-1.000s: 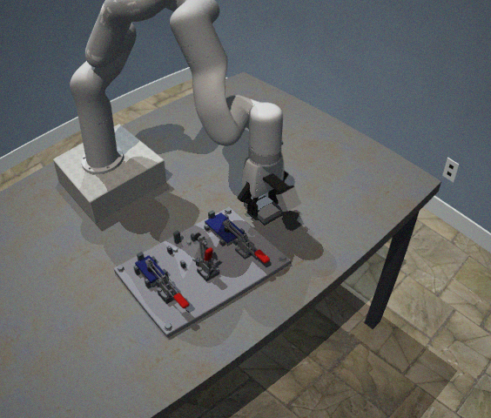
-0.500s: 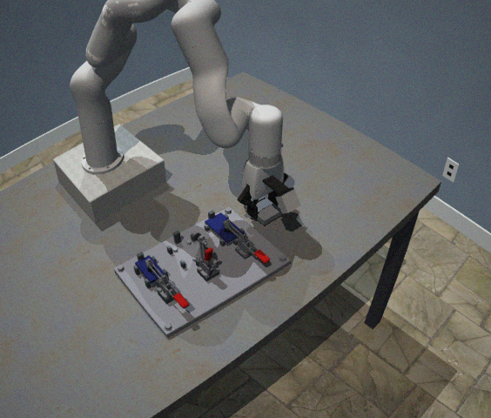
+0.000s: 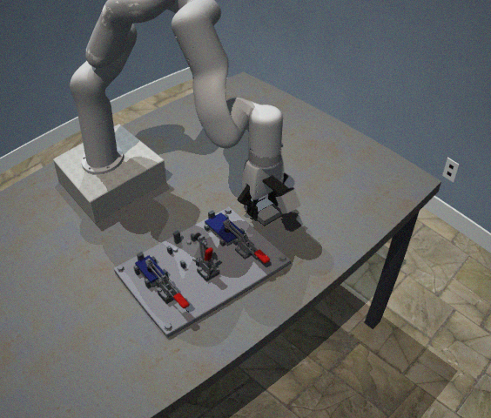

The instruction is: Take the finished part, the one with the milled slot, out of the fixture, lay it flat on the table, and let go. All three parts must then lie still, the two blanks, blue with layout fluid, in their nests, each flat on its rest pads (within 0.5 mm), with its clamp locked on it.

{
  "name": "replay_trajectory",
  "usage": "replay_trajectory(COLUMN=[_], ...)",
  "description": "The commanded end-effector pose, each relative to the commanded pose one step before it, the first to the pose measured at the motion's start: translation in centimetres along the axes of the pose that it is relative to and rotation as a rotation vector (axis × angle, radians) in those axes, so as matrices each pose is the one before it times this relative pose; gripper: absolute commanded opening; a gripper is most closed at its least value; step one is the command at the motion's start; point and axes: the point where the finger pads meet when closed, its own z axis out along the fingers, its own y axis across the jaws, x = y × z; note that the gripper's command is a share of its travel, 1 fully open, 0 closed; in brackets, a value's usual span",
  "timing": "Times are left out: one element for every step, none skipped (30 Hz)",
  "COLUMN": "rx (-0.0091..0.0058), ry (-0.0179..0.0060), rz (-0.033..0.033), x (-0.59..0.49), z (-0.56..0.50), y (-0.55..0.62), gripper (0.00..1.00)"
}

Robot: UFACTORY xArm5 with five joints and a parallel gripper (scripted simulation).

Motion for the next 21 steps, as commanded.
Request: replay_trajectory(rx=[0.00215, 0.00000, 0.00000, 0.00000, 0.00000, 0.00000, 0.00000, 0.00000, 0.00000, 0.00000, 0.00000, 0.00000, 0.00000, 0.00000, 0.00000, 0.00000, 0.00000, 0.00000, 0.00000, 0.00000, 0.00000], ry=[0.00303, 0.00000, 0.00000, 0.00000, 0.00000, 0.00000, 0.00000, 0.00000, 0.00000, 0.00000, 0.00000, 0.00000, 0.00000, 0.00000, 0.00000, 0.00000, 0.00000, 0.00000, 0.00000, 0.00000, 0.00000], rz=[-0.00005, 0.00000, 0.00000, 0.00000, 0.00000, 0.00000, 0.00000, 0.00000, 0.00000, 0.00000, 0.00000, 0.00000, 0.00000, 0.00000, 0.00000, 0.00000, 0.00000, 0.00000, 0.00000, 0.00000, 0.00000], x=[0.122, 0.000, 0.000, 0.001, 0.001, 0.001, 0.001, 0.001, 0.001, 0.001, 0.001, 0.001, 0.001, 0.000, 0.000, 0.001, 0.001, 0.001, 0.001, 0.001, 0.001], z=[-0.101, 0.013, 0.017, 0.020, 0.023, 0.026, 0.029, 0.031, 0.034, 0.035, 0.037, 0.038, 0.038, 0.000, 0.000, 0.038, 0.037, 0.037, 0.035, 0.033, 0.031], y=[-0.088, 0.000, 0.000, 0.000, 0.000, 0.000, 0.000, 0.001, 0.001, 0.001, 0.001, 0.001, 0.001, 0.000, 0.000, 0.001, 0.001, 0.001, 0.001, 0.001, 0.001], gripper=[0.00, 0.00, 0.00, 0.00, 0.00, 0.00, 0.00, 0.00, 0.00, 0.00, 0.00, 0.00, 0.00, 0.00, 0.00, 0.00, 0.00, 0.00, 0.00, 0.00, 0.00])
